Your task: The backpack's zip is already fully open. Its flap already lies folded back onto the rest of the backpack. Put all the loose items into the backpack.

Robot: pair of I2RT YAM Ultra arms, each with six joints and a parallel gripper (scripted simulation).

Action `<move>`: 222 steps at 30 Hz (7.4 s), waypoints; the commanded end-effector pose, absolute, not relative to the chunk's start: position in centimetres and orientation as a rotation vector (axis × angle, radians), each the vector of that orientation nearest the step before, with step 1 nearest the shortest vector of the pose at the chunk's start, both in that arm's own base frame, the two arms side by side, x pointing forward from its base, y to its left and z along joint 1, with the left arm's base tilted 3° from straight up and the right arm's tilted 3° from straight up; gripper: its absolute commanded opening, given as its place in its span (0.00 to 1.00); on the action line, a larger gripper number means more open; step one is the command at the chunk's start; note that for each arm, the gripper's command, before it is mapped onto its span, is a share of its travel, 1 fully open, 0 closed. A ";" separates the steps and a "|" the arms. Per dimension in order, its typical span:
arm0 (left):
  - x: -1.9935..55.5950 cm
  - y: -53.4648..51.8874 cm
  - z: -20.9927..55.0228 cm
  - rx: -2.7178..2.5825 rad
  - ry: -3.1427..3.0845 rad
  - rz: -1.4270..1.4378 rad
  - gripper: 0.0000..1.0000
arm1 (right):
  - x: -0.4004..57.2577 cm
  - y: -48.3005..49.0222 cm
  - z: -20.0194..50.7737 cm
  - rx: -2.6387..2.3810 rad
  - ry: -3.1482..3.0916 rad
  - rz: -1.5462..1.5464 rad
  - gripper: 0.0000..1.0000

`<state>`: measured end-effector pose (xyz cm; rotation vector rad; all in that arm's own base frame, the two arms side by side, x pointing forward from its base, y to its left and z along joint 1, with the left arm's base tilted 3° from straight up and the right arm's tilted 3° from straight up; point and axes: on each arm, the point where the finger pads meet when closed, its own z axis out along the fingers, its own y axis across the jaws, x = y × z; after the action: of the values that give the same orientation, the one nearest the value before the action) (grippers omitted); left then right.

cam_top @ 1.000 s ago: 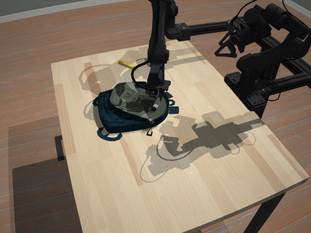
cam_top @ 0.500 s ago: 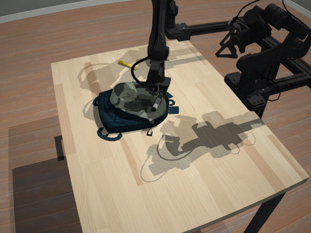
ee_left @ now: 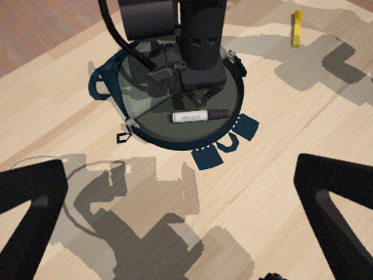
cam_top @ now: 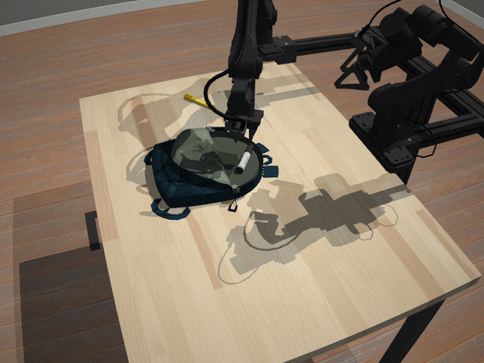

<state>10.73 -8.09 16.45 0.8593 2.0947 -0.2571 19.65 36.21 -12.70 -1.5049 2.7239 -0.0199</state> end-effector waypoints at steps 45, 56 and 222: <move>27.2 -31.6 6.1 1.080 1.801 -0.496 1.00 | 31.4 6.5 -16.3 -2.492 1.574 -1.283 0.41; 21.5 -36.6 0.7 1.072 1.740 -0.617 1.00 | 23.9 0.3 -17.7 -2.876 1.462 -1.318 0.41; 14.8 -14.8 17.2 0.824 2.095 -0.326 1.00 | 23.9 31.5 -17.1 -2.213 2.436 -0.942 0.10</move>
<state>14.90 -14.97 15.89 0.8510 2.1171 -0.3020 23.82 30.23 -16.89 -2.2335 2.4614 -0.9673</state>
